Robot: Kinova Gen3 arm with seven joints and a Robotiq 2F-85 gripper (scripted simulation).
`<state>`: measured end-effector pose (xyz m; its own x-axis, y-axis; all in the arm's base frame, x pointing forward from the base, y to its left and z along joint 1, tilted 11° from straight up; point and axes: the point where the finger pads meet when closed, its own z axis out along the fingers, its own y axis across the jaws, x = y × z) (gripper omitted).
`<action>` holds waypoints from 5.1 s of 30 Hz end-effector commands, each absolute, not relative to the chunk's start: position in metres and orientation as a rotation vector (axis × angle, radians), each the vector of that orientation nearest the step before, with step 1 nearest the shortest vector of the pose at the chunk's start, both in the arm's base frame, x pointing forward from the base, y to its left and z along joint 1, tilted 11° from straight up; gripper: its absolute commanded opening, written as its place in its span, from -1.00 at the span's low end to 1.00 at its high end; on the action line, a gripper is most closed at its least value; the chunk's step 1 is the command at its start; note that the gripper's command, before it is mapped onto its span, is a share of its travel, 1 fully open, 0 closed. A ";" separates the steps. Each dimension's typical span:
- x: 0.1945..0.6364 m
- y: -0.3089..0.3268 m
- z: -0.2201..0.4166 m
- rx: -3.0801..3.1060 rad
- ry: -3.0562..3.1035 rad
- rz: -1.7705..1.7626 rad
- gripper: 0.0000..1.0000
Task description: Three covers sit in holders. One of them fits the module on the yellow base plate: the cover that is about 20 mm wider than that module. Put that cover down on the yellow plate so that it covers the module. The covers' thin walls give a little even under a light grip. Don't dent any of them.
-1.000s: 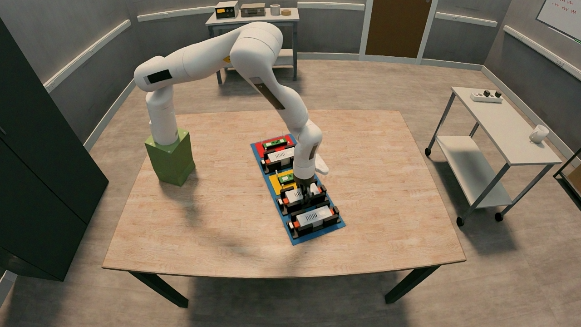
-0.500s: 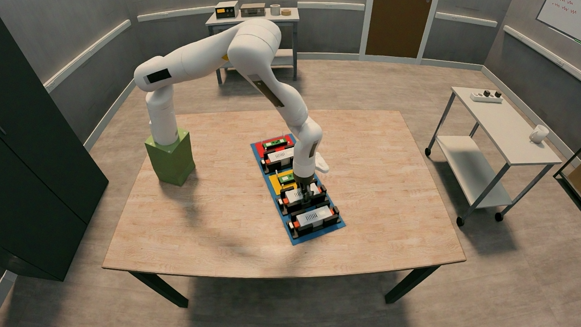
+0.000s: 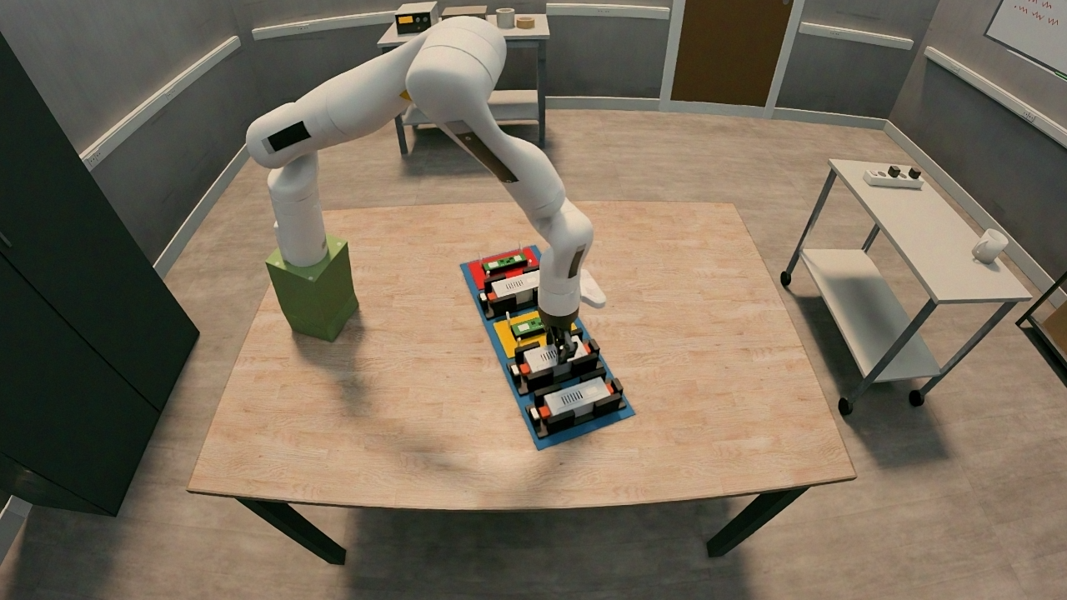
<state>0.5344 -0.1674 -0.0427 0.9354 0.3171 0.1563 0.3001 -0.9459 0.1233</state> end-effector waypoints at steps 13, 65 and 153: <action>0.530 -0.166 -0.018 2.994 0.479 0.267 -1.00; 0.530 -0.166 -0.018 2.994 0.479 0.267 1.00; 0.536 -0.168 -0.051 2.994 0.479 0.267 1.00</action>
<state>0.5352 -0.1677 -0.0501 0.9356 0.3170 0.1553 0.3002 -0.9460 0.1223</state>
